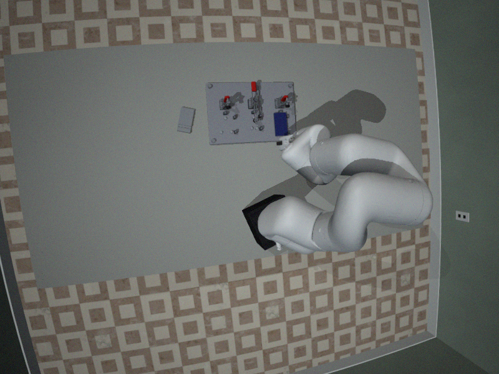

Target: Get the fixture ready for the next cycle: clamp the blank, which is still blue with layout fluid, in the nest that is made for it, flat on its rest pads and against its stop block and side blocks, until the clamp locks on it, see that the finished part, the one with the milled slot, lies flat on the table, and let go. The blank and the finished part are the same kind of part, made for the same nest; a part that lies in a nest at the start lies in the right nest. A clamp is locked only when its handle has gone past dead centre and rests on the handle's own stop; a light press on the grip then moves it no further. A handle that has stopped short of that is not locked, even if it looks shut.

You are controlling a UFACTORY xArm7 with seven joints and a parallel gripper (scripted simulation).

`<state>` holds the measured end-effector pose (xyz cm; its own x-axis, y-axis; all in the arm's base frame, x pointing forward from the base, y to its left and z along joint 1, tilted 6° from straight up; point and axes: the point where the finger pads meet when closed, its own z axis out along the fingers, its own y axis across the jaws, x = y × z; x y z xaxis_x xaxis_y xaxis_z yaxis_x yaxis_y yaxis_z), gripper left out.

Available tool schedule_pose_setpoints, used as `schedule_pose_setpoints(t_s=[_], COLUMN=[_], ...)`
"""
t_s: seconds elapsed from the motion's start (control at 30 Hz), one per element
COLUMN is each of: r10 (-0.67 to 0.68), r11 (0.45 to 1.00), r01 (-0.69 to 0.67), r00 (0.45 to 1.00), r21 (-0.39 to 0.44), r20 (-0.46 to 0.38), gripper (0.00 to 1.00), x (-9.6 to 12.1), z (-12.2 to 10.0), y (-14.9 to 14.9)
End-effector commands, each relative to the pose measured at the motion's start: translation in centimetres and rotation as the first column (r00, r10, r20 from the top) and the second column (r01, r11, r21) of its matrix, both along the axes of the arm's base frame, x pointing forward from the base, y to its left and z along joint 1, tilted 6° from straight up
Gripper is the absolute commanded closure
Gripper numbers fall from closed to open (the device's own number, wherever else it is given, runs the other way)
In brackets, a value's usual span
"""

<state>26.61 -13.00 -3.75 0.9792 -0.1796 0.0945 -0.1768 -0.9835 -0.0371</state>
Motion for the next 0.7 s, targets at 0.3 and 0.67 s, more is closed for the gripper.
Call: schedule_pose_setpoints(t_s=[0.3, 0.67], r10=[0.000, 0.000], r11=[1.000, 1.000], r01=[0.000, 0.000], r00=[1.000, 1.000], r21=[-0.002, -0.002], r20=[0.002, 0.002], gripper=[1.00, 1.00], x=[0.6, 4.4], z=[0.1, 0.5], y=[0.1, 1.9])
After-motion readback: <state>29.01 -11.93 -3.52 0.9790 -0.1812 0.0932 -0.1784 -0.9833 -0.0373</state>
